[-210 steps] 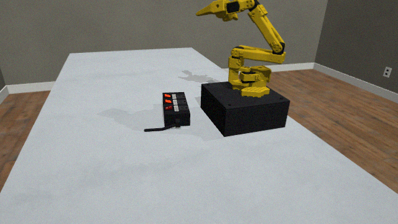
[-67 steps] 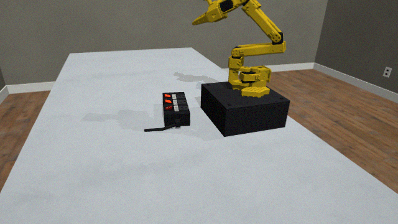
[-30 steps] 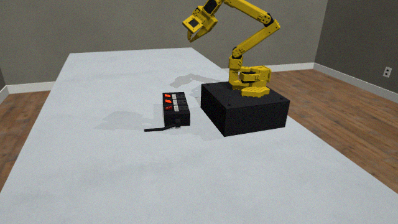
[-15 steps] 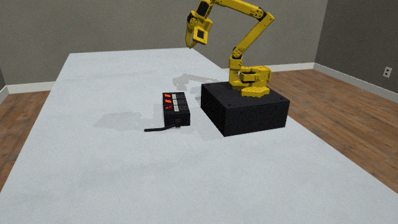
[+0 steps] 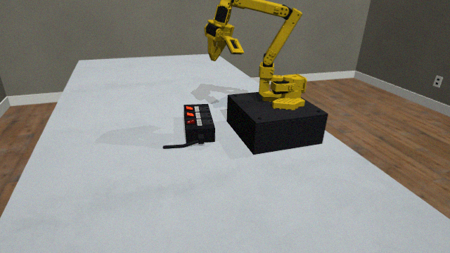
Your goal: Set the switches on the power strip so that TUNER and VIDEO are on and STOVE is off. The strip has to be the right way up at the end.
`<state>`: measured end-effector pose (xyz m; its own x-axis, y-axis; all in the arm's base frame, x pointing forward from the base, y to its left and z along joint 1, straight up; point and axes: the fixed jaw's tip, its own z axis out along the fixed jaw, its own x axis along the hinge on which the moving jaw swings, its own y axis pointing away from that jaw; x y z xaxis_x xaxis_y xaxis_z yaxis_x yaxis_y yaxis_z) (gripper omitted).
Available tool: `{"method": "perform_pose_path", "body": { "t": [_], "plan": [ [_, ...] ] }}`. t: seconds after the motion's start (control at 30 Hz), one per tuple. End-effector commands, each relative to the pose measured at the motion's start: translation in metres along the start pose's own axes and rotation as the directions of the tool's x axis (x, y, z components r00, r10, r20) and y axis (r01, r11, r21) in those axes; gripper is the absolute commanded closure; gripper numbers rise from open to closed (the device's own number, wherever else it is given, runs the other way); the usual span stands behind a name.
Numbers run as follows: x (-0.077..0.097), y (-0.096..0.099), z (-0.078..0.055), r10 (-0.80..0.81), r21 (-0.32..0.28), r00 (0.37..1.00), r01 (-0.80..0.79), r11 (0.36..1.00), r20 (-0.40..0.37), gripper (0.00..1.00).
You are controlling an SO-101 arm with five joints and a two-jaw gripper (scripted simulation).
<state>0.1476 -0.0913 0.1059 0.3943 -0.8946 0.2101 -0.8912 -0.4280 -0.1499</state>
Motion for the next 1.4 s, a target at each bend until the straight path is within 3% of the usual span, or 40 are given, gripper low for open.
{"method": "perform_pose_path", "body": {
  "t": [0.0,0.27,0.33,0.7,1.37],
  "plan": [
    [-0.003,-0.002,0.004,-0.153,-0.024,0.986,0.155,0.988,0.060,1.00],
    [-0.007,-0.003,0.011,-0.395,-0.026,0.906,0.404,0.915,0.151,1.00],
    [-0.007,-0.003,0.011,-0.395,-0.026,0.906,0.404,0.915,0.151,1.00],
    [-0.012,-0.005,0.019,-0.615,0.017,0.750,0.631,0.776,0.243,1.00],
    [-0.017,-0.007,0.025,-0.759,0.085,0.574,0.778,0.622,0.306,1.00]
  ]
}}
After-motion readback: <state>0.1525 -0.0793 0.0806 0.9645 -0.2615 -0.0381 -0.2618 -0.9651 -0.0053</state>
